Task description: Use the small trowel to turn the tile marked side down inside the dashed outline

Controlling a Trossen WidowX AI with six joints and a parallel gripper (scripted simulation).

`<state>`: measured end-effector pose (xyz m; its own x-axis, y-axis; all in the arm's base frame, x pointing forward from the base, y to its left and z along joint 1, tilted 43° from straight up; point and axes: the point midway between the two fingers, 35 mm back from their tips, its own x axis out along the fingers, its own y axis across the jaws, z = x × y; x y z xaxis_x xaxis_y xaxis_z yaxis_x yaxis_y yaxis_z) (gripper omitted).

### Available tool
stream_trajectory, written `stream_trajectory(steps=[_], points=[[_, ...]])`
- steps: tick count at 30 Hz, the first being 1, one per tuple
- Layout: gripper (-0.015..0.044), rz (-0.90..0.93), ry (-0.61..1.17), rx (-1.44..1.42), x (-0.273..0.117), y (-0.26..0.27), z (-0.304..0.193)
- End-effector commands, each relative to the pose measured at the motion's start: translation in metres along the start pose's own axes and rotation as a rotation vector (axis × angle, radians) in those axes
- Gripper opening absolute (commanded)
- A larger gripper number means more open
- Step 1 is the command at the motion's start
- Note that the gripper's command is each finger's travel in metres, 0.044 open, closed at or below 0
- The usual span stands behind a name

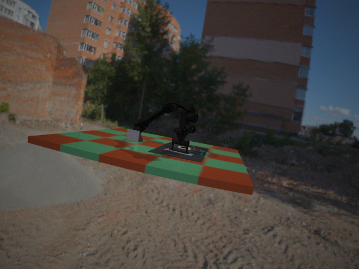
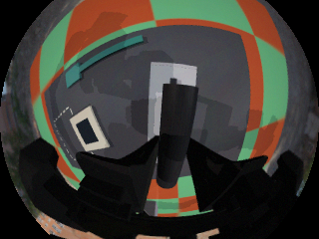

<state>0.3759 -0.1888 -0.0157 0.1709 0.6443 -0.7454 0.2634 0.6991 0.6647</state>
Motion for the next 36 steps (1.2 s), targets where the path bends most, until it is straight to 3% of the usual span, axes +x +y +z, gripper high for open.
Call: stream_trajectory(steps=[1, 30, 36], points=[[0.013, 0.001, 0.0, -0.136, 0.0009, 0.0009, 0.0005], [0.013, 0.001, -0.001, -1.006, 0.001, 0.0009, 0.0006], [0.013, 0.001, -0.001, -1.051, 0.001, 0.0009, 0.0006]])
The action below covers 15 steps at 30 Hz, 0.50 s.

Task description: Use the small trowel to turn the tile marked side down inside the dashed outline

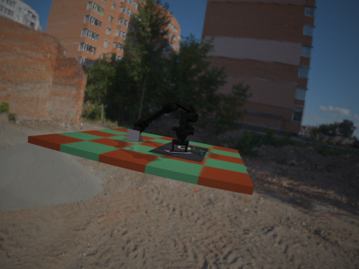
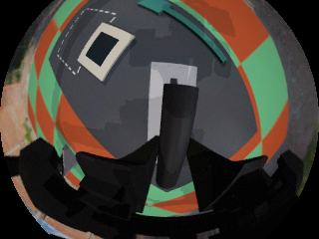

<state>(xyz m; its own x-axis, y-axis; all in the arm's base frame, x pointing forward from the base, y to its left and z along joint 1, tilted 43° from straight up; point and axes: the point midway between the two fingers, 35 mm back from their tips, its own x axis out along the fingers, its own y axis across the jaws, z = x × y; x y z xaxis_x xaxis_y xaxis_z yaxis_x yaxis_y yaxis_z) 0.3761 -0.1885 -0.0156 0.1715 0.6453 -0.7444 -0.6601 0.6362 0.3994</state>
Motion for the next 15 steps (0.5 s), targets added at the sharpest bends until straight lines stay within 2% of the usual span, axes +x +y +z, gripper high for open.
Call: stream_trajectory(steps=[1, 5, 10, 15], points=[[0.013, 0.0, 0.0, -0.046, 0.0009, -0.0001, 0.0007], [0.013, 0.0, 0.0, -0.046, 0.0009, -0.0001, 0.0007], [0.0261, 0.0, 0.0, -0.046, 0.0009, -0.0001, 0.0007], [0.027, 0.0, 0.0, -0.046, 0.0009, -0.0001, 0.0007]])
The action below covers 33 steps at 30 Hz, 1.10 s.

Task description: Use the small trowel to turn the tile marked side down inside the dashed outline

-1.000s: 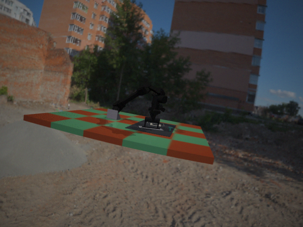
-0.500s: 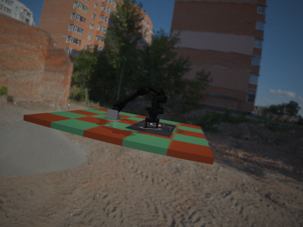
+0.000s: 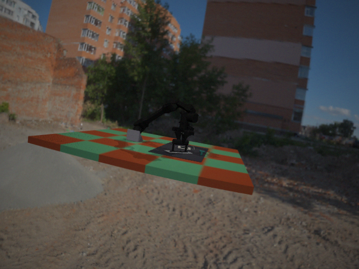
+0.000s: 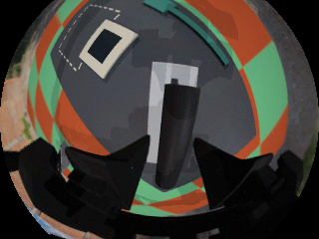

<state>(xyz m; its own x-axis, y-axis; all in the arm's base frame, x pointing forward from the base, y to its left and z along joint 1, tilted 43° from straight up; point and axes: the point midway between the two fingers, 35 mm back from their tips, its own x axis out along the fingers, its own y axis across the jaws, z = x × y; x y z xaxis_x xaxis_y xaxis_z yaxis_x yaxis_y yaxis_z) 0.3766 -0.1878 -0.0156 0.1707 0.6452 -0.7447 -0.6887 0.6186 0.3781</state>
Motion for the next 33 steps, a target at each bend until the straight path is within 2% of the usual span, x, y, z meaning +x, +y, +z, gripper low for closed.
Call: stream_trajectory(steps=[1, 14, 20, 33], points=[[0.027, 0.0, -0.001, -0.006, 0.0, 0.0, 0.0], [0.027, 0.0, -0.001, -0.006, 0.0, 0.0, 0.0], [0.027, 0.001, 0.0, -0.027, -0.043, 0.003, -0.001], [0.027, -0.001, 0.001, 0.03, -0.045, 0.0, -0.003]])
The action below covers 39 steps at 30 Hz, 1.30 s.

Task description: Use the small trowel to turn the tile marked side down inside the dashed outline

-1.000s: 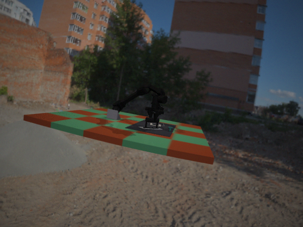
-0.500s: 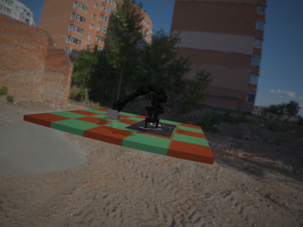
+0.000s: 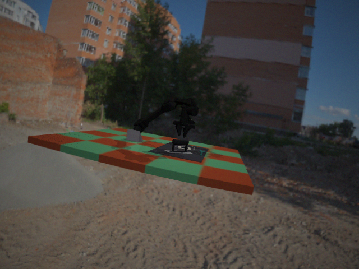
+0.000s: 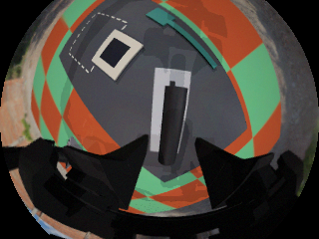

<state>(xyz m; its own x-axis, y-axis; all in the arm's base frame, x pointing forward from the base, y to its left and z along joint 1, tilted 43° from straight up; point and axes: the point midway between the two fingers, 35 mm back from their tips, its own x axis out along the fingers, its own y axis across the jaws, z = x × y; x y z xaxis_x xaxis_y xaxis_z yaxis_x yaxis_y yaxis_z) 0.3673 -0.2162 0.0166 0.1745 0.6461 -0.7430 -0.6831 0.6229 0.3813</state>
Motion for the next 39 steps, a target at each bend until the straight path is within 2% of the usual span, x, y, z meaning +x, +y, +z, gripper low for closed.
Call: stream_trajectory(steps=[1, 31, 36, 39], points=[[0.027, 0.001, 0.005, 0.022, -0.001, -0.001, -0.002], [0.027, 0.001, 0.003, 0.022, 0.044, -0.001, -0.001], [0.0139, 0.001, 0.003, 0.022, 0.044, -0.001, -0.001], [0.013, 0.001, 0.003, 0.022, 0.044, -0.001, -0.001]])
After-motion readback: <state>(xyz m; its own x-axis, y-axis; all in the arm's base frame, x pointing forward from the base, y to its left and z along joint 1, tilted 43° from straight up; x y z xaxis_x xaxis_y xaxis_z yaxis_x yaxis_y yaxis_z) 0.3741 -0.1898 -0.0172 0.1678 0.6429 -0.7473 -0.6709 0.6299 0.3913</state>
